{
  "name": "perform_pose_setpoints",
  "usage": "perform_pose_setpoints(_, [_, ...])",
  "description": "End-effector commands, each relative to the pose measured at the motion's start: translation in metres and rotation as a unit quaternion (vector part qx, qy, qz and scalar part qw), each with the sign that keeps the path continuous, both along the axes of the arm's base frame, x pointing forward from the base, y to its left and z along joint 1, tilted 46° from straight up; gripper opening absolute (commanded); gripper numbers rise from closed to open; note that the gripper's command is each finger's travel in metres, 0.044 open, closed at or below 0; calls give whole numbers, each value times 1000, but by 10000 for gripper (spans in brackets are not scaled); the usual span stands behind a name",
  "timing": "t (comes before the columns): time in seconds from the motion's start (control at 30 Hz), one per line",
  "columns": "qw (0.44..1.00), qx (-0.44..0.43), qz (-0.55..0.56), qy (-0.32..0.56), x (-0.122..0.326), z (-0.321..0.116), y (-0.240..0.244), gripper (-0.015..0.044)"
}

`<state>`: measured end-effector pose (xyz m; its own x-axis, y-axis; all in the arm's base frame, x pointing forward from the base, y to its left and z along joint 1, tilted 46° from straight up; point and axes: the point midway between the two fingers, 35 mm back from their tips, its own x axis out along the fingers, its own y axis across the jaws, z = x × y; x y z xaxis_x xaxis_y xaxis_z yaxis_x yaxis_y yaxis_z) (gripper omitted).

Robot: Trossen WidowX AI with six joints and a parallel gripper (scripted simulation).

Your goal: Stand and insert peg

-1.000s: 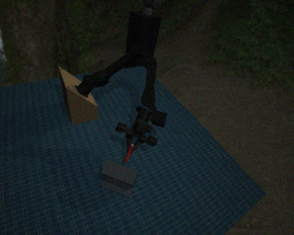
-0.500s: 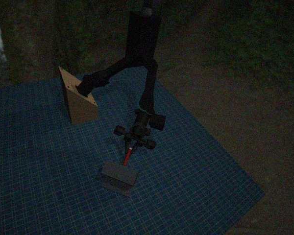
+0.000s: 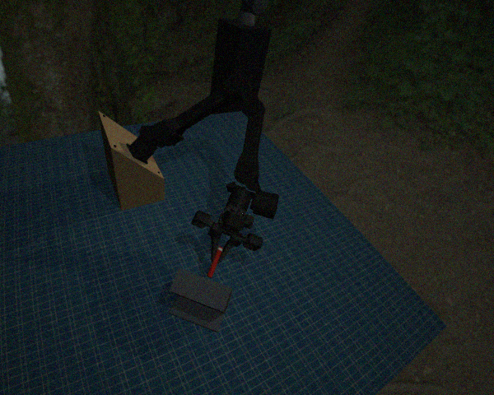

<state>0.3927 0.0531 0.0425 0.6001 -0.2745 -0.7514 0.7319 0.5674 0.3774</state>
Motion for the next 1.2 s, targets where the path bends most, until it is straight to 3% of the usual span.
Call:
perform_pose_setpoints(0.0, [1000, 0, 0, 1, 1, -2, -1, 0])
perform_pose_setpoints(1.17, [1000, 0, 0, 0, 15, -19, -6, 0])
